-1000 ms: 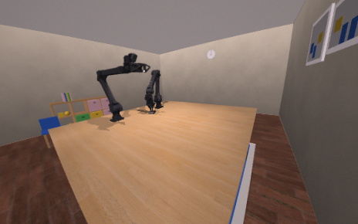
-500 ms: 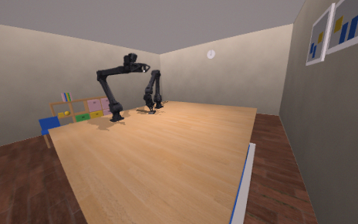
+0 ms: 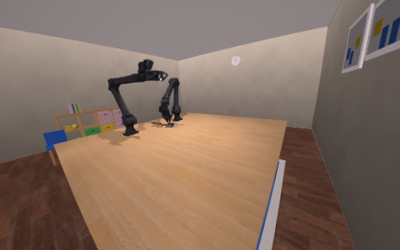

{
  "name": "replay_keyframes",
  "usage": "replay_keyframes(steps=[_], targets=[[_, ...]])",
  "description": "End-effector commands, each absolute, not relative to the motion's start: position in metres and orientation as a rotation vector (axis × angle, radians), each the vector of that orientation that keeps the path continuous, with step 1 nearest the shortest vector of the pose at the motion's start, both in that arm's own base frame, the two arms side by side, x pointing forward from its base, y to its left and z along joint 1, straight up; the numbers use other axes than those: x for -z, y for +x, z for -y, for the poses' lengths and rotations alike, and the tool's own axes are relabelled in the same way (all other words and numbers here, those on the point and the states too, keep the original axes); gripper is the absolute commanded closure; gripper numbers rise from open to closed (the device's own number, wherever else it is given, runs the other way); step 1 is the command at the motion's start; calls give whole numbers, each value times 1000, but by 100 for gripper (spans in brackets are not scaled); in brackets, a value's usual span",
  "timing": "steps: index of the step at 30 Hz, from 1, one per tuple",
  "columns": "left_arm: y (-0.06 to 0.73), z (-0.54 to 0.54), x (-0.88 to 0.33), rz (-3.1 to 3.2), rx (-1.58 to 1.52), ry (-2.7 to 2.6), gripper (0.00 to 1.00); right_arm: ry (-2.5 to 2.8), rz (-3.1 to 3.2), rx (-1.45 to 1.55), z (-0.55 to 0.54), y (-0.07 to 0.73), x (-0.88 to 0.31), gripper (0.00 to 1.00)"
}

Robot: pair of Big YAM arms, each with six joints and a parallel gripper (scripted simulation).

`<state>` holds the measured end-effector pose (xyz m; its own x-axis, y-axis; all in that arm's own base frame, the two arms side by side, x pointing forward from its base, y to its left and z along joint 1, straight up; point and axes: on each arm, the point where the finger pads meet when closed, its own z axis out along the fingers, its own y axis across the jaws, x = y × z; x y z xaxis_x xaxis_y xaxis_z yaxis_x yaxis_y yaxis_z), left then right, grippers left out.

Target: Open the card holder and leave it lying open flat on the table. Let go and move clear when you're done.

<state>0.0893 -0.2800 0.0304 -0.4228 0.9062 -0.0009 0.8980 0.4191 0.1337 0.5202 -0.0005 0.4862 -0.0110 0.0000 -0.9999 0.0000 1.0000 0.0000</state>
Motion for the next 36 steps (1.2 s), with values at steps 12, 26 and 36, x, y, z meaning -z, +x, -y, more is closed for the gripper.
replay_keyframes(steps=[12, 26, 36], targets=[[86, 289, -35, -2566, -243, 1627, 89, 0, -1537, 0, 0, 519, -511, 0], [91, 309, -50, -2508, -258, 1591, 89, 0, -1537, 0, 0, 519, -511, 0], [93, 288, -32, -2506, -332, 1596, 89, 0, -1537, 0, 0, 519, -511, 0]])
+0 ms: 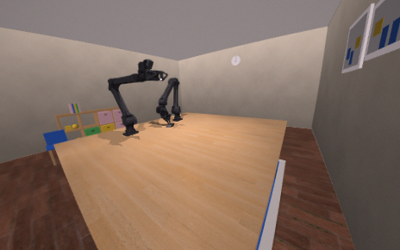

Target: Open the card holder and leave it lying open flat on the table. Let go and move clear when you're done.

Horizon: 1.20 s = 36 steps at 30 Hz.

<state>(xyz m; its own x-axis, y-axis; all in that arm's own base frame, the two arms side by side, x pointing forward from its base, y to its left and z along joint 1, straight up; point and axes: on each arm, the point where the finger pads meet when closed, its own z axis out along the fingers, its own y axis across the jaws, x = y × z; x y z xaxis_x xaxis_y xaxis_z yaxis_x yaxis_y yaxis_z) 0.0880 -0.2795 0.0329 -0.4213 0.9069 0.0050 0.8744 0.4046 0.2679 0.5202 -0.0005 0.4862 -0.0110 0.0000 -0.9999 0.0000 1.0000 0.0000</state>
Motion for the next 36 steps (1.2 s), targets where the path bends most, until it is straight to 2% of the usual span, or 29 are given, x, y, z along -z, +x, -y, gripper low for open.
replay_keyframes(steps=[1, 18, 36], targets=[[95, 302, -51, -2493, -295, 1580, 66, 0, -1537, 0, 0, 519, -511, 0], [90, 306, -44, -2485, -286, 1597, 66, 0, -1537, 0, 0, 519, -511, 0], [79, 315, -107, -2483, -264, 1558, 66, 0, -1537, 0, 0, 519, -511, 0]])
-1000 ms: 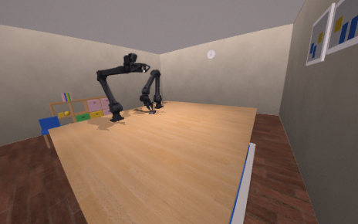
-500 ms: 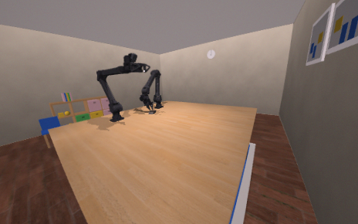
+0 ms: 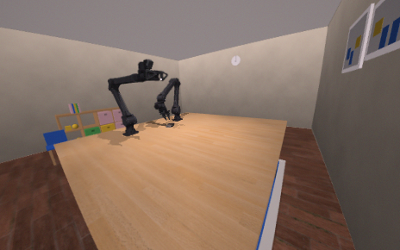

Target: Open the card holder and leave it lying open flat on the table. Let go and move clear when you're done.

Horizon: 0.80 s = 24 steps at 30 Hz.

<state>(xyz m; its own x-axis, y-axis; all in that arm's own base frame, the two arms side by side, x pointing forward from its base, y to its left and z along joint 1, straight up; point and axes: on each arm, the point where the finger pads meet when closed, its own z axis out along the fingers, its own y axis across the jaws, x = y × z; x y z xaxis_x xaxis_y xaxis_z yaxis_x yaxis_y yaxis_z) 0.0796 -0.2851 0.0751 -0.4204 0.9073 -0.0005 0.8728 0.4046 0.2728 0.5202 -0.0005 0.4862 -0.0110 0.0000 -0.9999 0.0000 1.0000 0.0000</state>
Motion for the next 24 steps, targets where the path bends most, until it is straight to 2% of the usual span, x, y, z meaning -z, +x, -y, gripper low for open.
replay_keyframes(steps=[1, 5, 7, 12, 24], targets=[[79, 315, -110, -2483, -262, 1557, 66, 0, -1537, 0, 0, 519, -511, 0], [90, 322, -108, -2477, -232, 1540, 66, 0, -1537, 0, 0, 519, -511, 0], [87, 290, -76, -2515, -327, 1579, 66, 0, -1537, 0, 0, 519, -511, 0], [108, 333, -117, -2485, -141, 1470, 66, 0, -1537, 0, 0, 519, -511, 0], [192, 358, -140, -2503, 54, 1196, 66, 0, -1537, 0, 0, 519, -511, 0]])
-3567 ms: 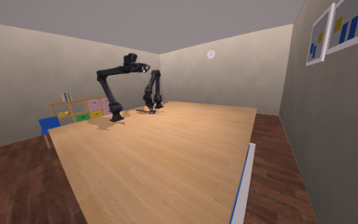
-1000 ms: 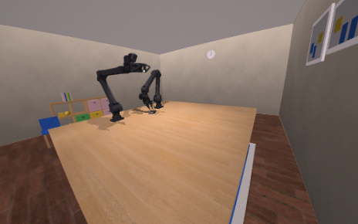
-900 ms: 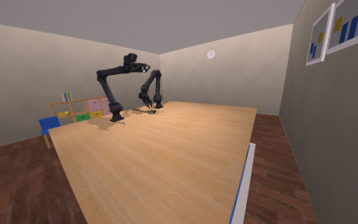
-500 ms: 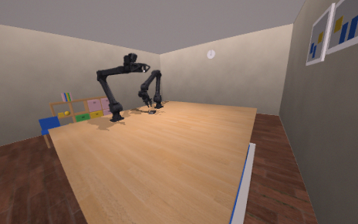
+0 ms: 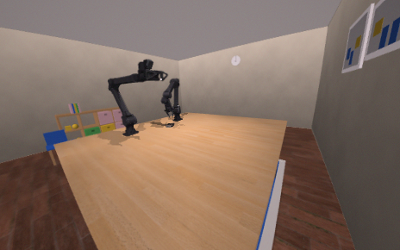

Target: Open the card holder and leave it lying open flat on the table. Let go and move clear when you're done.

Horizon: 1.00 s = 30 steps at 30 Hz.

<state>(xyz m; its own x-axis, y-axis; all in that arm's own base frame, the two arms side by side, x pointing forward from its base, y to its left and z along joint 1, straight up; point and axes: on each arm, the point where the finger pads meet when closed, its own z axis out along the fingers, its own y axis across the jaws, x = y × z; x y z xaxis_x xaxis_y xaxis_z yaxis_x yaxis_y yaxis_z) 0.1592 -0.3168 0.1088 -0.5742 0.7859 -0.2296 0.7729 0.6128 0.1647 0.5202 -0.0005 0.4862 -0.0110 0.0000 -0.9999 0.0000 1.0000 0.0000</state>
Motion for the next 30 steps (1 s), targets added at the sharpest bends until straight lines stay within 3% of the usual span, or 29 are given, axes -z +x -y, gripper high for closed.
replay_keyframes(steps=[1, 13, 30], targets=[[206, 360, -147, -2494, 83, 1150, 66, 0, -1537, 0, 0, 519, -511, 0], [350, 333, -231, -2291, 293, 694, 66, 0, -1537, 0, 0, 519, -511, 0], [475, 216, -344, -1938, 254, 297, 66, 0, -1537, 0, 0, 519, -511, 0]])
